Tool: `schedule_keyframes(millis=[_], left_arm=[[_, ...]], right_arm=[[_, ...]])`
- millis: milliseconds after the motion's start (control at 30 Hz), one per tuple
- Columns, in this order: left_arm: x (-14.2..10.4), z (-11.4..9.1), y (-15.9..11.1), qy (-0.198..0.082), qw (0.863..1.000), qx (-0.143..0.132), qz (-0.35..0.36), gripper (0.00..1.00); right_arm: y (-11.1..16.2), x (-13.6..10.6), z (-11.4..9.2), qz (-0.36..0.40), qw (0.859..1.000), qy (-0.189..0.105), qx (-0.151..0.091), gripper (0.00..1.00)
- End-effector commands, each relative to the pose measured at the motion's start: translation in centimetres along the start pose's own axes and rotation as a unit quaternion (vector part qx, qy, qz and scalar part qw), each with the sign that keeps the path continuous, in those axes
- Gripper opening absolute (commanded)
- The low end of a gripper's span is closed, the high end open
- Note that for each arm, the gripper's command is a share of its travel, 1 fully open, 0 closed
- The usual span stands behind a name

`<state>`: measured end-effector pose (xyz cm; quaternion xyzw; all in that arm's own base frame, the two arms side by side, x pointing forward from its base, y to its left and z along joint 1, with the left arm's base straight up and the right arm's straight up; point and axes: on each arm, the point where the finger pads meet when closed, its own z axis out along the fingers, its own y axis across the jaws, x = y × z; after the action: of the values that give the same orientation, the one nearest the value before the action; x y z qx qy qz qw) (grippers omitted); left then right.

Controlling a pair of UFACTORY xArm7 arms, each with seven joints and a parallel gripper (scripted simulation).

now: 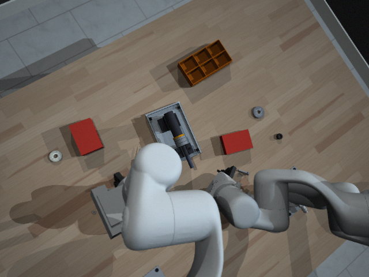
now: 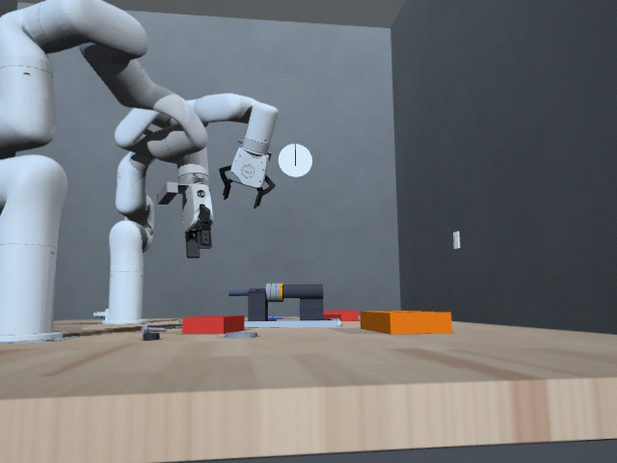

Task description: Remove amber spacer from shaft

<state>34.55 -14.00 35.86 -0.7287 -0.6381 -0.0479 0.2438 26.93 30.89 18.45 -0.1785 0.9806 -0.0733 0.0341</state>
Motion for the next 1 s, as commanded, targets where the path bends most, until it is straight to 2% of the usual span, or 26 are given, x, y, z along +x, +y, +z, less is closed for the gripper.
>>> schedule_keyframes(millis=[0,133,200,233,333,467,700,767,800,967], left_arm=[[-3.3,0.5,2.0,-0.012,0.994,-0.033,0.103,1.0],[-5.9,0.9,3.2,-0.018,0.982,-0.056,0.178,1.0],[-5.9,0.9,3.2,-0.018,0.982,-0.056,0.178,1.0],[-7.7,1.2,4.0,-0.022,0.971,-0.071,0.229,1.0],[-9.2,1.4,4.5,-0.024,0.959,-0.084,0.269,1.0],[-11.9,1.7,5.3,-0.028,0.934,-0.107,0.34,1.0],[-11.9,1.7,5.3,-0.028,0.934,-0.107,0.34,1.0],[-11.9,1.7,5.3,-0.028,0.934,-0.107,0.34,1.0],[-11.9,1.7,5.3,-0.028,0.934,-0.107,0.34,1.0],[-11.9,1.7,5.3,-0.028,0.934,-0.107,0.34,1.0]], right_arm=[[-0.7,-0.5,-0.1,0.022,1.0,0.0,-0.001,1.0],[-2.2,-1.2,0.1,0.063,0.998,0.004,-0.002,1.0],[-2.2,-1.2,0.1,0.063,0.998,0.004,-0.002,1.0],[-2.7,-1.4,0.1,0.077,0.997,0.005,-0.002,1.0],[-4.5,-2.2,0.3,0.127,0.992,0.009,-0.002,1.0],[-7.4,-3.1,0.6,0.202,0.979,0.015,-0.001,1.0],[-9.8,-3.8,0.9,0.265,0.964,0.021,-0.001,1.0],[-9.8,-3.8,0.9,0.265,0.964,0.021,-0.001,1.0],[-10.9,-4.0,1.0,0.292,0.956,0.023,-0.001,1.0],[-12.7,-4.3,1.2,0.334,0.942,0.026,0.0,1.0]])
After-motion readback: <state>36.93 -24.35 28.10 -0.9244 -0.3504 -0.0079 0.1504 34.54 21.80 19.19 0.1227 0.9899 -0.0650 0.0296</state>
